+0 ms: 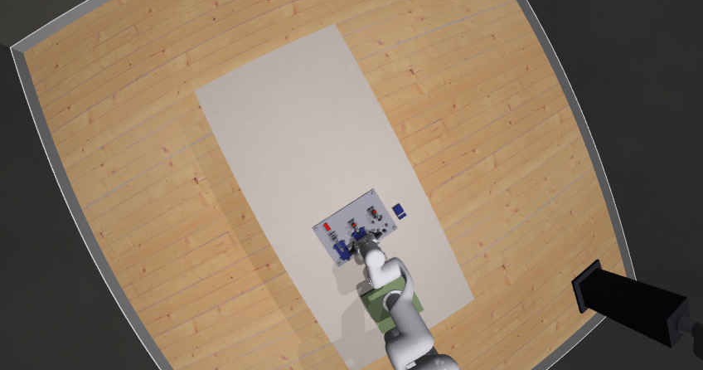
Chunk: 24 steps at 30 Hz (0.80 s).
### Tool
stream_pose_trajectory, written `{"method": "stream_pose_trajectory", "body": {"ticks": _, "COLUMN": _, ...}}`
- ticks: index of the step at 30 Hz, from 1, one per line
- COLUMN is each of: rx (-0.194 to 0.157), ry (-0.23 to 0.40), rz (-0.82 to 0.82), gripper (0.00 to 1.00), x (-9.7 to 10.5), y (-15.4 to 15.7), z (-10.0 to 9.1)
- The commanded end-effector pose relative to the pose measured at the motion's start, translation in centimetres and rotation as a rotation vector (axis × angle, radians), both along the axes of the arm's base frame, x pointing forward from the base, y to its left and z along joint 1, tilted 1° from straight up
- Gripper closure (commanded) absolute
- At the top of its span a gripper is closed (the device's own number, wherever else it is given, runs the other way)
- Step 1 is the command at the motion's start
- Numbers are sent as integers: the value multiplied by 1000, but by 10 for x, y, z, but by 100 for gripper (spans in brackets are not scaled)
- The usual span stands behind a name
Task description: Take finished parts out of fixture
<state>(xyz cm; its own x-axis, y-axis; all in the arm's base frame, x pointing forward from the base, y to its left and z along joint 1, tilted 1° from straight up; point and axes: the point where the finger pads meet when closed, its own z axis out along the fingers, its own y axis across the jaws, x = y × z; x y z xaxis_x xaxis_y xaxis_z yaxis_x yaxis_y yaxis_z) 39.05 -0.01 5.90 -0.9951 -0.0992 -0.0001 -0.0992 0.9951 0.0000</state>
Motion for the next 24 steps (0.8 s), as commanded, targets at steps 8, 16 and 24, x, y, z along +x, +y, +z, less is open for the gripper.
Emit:
{"method": "stream_pose_trajectory", "body": {"ticks": 8, "rx": 0, "ry": -4, "rz": 0, "gripper": 0, "x": 1, "y": 0, "z": -1}}
{"method": "stream_pose_trajectory", "body": {"ticks": 16, "rx": 0, "ry": -4, "rz": 0, "gripper": 0, "x": 1, "y": 0, "z": -9}}
{"method": "stream_pose_trajectory", "body": {"ticks": 24, "rx": 0, "ry": -4, "rz": 0, "gripper": 0, "x": 1, "y": 0, "z": -16}}
